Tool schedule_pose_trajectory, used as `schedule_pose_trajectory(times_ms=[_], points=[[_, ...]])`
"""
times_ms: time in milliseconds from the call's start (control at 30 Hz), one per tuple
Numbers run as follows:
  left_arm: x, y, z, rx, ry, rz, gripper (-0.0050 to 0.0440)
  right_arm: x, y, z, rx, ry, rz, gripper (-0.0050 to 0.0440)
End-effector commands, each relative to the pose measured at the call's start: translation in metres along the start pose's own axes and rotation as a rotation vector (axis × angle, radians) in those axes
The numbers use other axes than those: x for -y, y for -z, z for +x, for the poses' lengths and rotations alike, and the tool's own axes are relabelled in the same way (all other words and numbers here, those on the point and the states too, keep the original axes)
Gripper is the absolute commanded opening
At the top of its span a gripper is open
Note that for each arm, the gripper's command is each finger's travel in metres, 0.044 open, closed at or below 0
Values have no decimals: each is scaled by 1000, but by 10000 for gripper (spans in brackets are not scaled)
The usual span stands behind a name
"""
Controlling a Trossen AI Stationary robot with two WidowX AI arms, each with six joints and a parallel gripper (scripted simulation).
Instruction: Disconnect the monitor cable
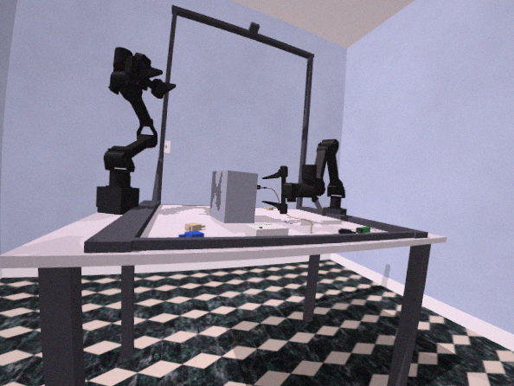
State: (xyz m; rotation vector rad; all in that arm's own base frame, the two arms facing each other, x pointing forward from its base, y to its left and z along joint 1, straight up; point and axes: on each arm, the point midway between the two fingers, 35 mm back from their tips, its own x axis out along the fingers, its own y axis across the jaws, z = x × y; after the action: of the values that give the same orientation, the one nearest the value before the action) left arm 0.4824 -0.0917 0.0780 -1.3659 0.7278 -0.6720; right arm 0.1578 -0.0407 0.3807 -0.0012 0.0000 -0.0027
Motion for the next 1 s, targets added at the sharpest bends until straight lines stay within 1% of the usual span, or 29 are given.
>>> schedule_pose_trajectory(times_ms=[0,33,133,233,300,433,600,800,867,967], points=[[24,-6,4,23,-33,146,440,-1,-3,0,1,-3,-4,440],[29,-7,5,31,-47,207,440,-1,-3,0,1,-3,-4,440],[32,-7,5,35,-103,296,440,-1,-3,0,1,-3,-4,440],[31,-5,4,26,-163,353,440,-1,-3,0,1,-3,-4,440],[31,-5,4,26,-163,353,440,-1,-3,0,1,-3,-4,440],[30,0,1,3,-244,438,440,-1,-3,0,1,-3,-4,440],[31,2,0,-5,-263,464,440,-1,-3,0,1,-3,-4,440],[31,2,0,-5,-263,464,296,-1,-3,0,1,-3,-4,440],[31,2,0,-5,-263,464,296,-1,-3,0,1,-3,-4,440],[31,2,0,-5,-263,464,224,-1,-3,0,1,-3,-4,440]])
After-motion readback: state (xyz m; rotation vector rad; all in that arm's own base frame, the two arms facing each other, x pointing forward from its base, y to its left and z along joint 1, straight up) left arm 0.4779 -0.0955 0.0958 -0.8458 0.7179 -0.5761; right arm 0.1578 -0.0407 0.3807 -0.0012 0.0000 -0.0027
